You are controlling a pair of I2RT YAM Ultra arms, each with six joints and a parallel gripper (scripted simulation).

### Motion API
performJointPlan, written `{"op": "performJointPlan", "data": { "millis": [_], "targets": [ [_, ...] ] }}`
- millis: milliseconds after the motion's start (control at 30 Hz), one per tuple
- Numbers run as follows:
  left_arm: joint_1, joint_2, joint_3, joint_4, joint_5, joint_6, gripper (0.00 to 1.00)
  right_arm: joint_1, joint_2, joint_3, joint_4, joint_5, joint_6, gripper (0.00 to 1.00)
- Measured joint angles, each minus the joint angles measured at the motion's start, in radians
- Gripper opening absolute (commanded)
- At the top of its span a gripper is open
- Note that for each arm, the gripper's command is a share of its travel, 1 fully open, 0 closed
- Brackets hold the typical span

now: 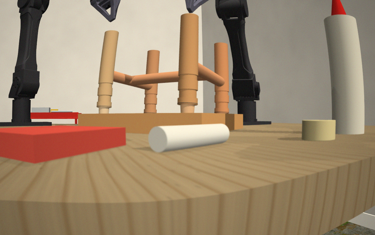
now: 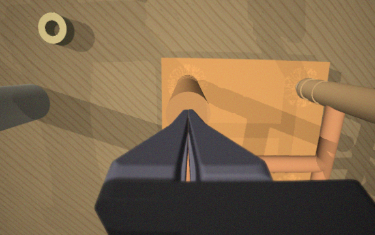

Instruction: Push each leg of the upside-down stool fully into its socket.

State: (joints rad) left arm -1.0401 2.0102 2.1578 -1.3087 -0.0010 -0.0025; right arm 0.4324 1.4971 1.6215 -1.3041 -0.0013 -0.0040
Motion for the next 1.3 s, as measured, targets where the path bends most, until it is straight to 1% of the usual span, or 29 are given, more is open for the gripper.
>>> {"op": "performJointPlan", "data": {
  "millis": [433,633,767,1167,1300],
  "targets": [
    [0.000,0.000,0.000,0.001,0.000,0.000,0.00,0.000,-0.018,-0.097,0.063,0.000,0.000,0.00],
    [0.000,0.000,-0.003,0.001,0.000,0.000,0.00,0.000,-0.025,-0.111,0.082,0.000,0.000,0.00],
    [0.000,0.001,-0.039,0.014,-0.002,0.000,0.00,0.000,-0.024,-0.130,0.080,0.000,0.000,0.00],
    [0.000,-0.002,-0.044,0.011,-0.001,0.000,0.00,0.000,-0.027,-0.135,0.092,0.000,0.000,0.00],
    [0.000,-0.003,-0.063,0.033,0.000,0.000,0.00,0.000,-0.029,-0.156,0.103,0.020,0.000,0.00]
  ]
}}
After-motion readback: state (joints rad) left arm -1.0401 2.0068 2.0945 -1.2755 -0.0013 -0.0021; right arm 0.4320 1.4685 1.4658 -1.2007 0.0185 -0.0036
